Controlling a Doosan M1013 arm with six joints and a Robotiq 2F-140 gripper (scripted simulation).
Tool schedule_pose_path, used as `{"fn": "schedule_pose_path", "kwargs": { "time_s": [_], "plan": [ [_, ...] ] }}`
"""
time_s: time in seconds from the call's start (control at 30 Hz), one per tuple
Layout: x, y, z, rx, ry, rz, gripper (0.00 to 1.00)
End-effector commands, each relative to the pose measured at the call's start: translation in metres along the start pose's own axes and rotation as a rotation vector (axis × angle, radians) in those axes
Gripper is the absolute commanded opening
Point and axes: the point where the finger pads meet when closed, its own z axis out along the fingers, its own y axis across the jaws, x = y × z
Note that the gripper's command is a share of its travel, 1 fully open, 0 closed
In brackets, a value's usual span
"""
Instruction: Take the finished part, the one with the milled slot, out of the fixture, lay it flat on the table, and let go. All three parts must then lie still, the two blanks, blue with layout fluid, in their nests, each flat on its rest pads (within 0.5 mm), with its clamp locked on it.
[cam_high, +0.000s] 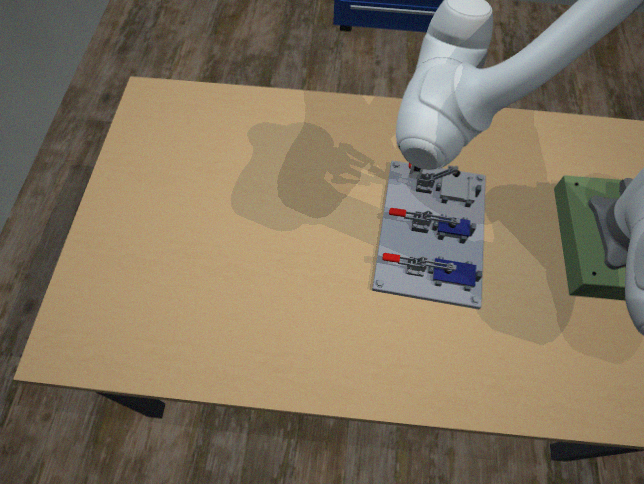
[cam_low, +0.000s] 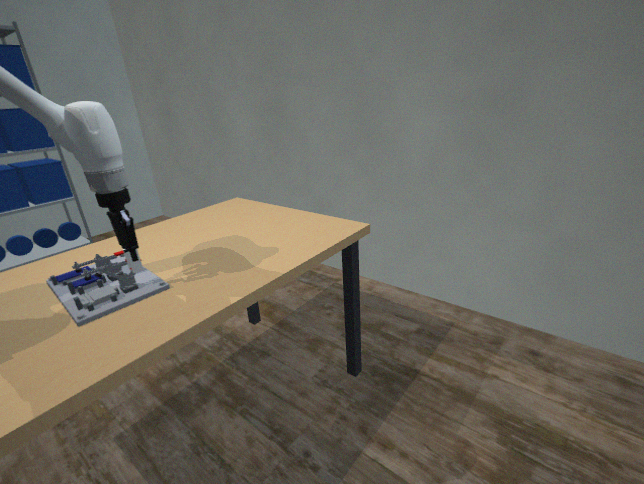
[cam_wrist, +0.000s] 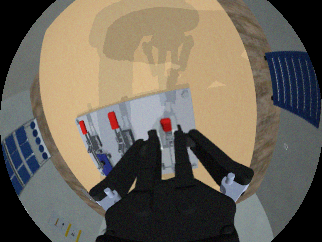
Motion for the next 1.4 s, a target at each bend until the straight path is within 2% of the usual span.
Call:
{"fn": "schedule_pose_path", "kwargs": {
  "time_s": [0.0, 1.37],
  "plan": [
    [-0.007, -0.001, -0.001, 0.004, -0.009, 0.0, 0.11],
    [-0.023, 0.0, -0.002, 0.004, -0.009, 0.0, 0.11]
  ]
}}
